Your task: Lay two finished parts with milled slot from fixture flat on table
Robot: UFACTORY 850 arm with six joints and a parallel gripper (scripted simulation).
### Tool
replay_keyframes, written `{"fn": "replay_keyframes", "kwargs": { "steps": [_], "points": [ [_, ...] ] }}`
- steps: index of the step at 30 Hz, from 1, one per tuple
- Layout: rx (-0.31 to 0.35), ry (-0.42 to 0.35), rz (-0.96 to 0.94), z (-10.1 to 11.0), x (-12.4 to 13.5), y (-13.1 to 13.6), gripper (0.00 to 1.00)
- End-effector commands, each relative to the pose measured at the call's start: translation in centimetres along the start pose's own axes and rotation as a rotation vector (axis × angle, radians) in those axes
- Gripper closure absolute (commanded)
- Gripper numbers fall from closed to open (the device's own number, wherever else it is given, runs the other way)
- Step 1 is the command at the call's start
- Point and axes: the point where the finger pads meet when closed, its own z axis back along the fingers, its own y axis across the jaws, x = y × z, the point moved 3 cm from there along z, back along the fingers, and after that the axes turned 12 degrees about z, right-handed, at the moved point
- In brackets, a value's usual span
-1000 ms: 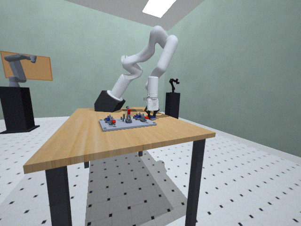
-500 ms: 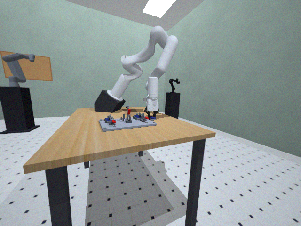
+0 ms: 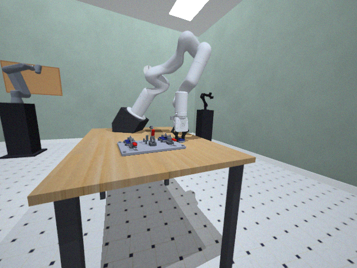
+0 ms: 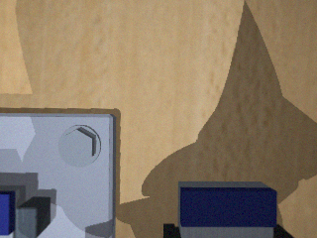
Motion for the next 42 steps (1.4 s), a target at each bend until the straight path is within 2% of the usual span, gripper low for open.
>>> {"fn": "replay_keyframes", "kwargs": {
  "steps": [1, 36, 42],
  "points": [
    [0.000, -0.001, 0.000, 0.02, 0.04, 0.00, 0.31],
    [0.000, -0.001, 0.000, 0.05, 0.04, 0.00, 0.31],
    [0.000, -0.001, 0.000, 0.55, 0.04, 0.00, 0.31]
  ]
}}
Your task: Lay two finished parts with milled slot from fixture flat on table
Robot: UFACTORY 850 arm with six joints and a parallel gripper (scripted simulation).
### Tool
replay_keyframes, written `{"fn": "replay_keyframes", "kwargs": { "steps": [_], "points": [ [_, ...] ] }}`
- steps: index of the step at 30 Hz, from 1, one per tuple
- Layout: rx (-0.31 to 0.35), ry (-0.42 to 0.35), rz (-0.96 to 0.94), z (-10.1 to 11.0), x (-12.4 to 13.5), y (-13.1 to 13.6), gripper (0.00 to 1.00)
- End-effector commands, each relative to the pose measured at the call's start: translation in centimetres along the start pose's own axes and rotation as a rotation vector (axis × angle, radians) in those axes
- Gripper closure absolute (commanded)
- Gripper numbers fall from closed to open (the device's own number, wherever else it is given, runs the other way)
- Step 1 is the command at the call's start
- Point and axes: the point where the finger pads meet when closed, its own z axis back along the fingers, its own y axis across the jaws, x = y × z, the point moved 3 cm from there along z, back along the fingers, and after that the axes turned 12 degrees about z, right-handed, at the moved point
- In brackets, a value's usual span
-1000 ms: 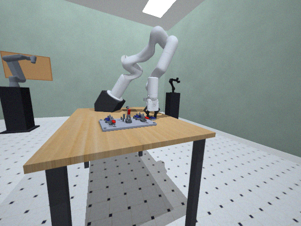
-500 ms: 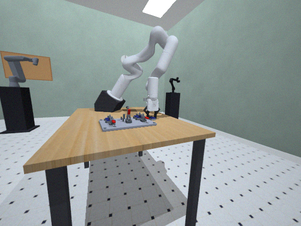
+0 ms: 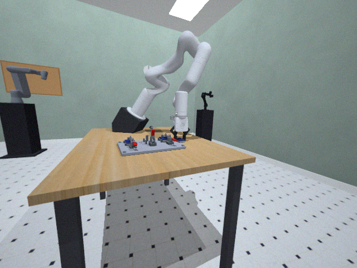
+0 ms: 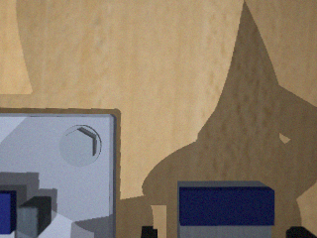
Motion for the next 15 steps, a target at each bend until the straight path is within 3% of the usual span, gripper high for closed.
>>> {"fn": "replay_keyframes", "kwargs": {
  "steps": [1, 15],
  "points": [
    [0.000, -0.001, 0.000, 0.4, 0.0, 0.0, 0.31],
    [0.000, -0.001, 0.000, 4.7, 0.0, 0.0, 0.31]
  ]
}}
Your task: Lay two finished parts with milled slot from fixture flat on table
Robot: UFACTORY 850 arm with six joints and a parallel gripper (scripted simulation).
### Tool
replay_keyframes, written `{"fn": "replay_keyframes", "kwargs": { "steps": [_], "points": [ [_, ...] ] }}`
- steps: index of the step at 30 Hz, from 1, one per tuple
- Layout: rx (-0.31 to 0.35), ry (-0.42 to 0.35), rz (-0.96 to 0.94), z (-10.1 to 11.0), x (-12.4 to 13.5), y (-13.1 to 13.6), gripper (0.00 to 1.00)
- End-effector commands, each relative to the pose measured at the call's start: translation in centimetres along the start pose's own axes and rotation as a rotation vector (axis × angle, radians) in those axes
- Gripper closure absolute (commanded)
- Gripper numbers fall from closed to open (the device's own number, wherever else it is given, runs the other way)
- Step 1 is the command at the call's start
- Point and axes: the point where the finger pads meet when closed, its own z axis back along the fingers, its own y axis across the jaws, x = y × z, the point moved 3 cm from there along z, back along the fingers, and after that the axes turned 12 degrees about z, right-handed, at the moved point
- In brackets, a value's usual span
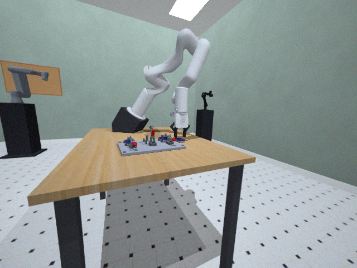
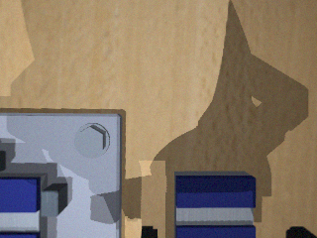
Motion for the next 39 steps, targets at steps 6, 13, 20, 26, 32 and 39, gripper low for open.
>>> {"fn": "replay_keyframes", "kwargs": {
  "steps": [6, 13, 20, 26, 32, 39],
  "points": [
    [0.001, 0.002, 0.000, 3.8, 0.1, 0.0, 0.31],
    [0.001, 0.002, 0.000, 6.1, 0.1, 0.0, 0.31],
    [0.001, 0.002, 0.000, 7.1, 0.1, 0.0, 0.31],
    [0.001, 0.002, 0.000, 7.4, 0.1, 0.0, 0.31],
    [0.001, 0.002, 0.000, 7.4, 0.1, 0.0, 0.31],
    [0.001, 0.002, 0.000, 7.4, 0.1, 0.0, 0.31]
  ]
}}
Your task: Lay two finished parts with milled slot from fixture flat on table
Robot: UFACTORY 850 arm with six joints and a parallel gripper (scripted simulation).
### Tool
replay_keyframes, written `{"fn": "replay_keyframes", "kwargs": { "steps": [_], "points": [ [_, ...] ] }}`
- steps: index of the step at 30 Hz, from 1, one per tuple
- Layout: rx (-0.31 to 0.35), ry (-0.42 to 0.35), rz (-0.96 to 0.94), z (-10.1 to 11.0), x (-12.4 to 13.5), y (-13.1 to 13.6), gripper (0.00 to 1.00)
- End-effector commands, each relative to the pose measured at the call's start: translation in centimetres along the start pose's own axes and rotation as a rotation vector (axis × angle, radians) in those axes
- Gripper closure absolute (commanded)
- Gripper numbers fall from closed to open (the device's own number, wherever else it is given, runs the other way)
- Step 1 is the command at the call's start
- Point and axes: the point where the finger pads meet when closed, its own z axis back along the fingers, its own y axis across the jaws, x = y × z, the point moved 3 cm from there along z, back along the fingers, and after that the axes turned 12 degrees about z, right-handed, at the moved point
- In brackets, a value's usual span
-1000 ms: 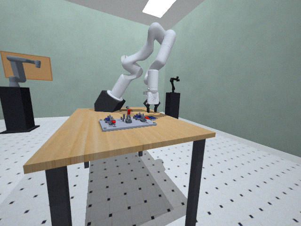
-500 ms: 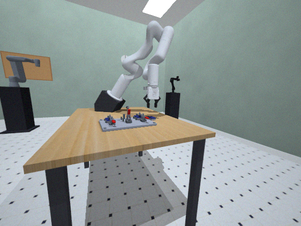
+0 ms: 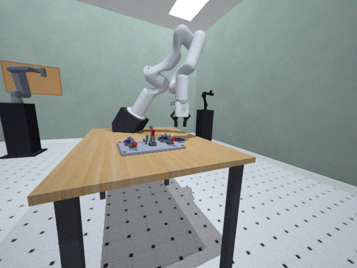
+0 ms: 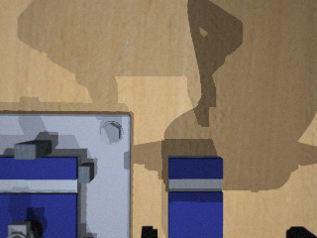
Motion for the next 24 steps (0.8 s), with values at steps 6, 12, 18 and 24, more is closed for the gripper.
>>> {"fn": "replay_keyframes", "kwargs": {
  "steps": [6, 12, 18, 24],
  "points": [
    [0.000, -0.001, 0.000, 0.0, 0.1, 0.0, 0.31],
    [0.000, -0.001, 0.000, 0.1, 0.1, 0.0, 0.52],
    [0.000, -0.001, 0.000, 0.8, 0.1, 0.0, 0.52],
    [0.000, -0.001, 0.000, 3.3, 0.1, 0.0, 0.52]
  ]
}}
